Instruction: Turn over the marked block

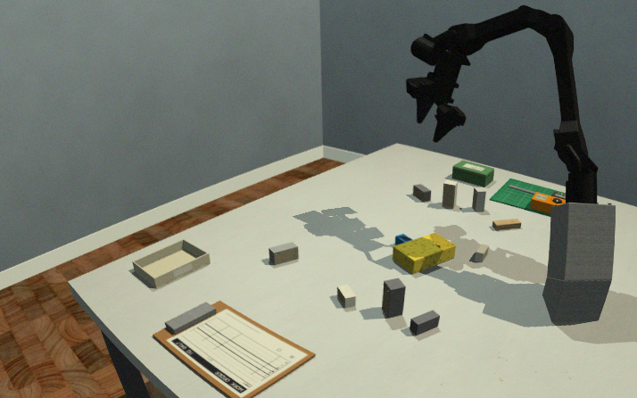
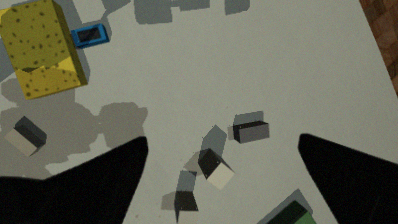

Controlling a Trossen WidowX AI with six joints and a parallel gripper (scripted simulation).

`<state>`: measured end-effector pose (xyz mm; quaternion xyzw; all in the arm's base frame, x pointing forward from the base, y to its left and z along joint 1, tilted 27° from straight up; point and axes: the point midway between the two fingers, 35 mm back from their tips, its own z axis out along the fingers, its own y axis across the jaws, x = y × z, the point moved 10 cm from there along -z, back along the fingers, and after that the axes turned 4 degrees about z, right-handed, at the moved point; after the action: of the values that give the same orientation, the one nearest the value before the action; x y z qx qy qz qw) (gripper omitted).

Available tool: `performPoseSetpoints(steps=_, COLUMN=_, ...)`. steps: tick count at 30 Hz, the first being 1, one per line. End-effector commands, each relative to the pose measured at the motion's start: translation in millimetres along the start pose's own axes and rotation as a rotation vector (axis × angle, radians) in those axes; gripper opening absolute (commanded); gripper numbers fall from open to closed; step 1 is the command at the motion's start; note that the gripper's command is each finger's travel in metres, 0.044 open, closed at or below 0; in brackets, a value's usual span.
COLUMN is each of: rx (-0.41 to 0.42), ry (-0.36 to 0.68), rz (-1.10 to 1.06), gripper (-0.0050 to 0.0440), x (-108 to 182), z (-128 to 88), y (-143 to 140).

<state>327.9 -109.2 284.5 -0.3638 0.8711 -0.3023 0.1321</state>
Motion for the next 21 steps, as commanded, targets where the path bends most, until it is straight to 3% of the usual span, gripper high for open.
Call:
performPoseSetpoints(steps=1, rx=-0.09, ry=0.039, rz=-0.04, gripper=0.044, x=-35, z=41, y=24)
performPoseSetpoints(steps=10, rx=-0.22, ry=0.148, rz=-0.162, gripper=0.044, x=-89, z=102, y=102)
performPoseSetpoints(steps=21, rx=-0.236, ry=0.176, rz=-0.196, gripper=0.044, x=-104, z=115, y=124)
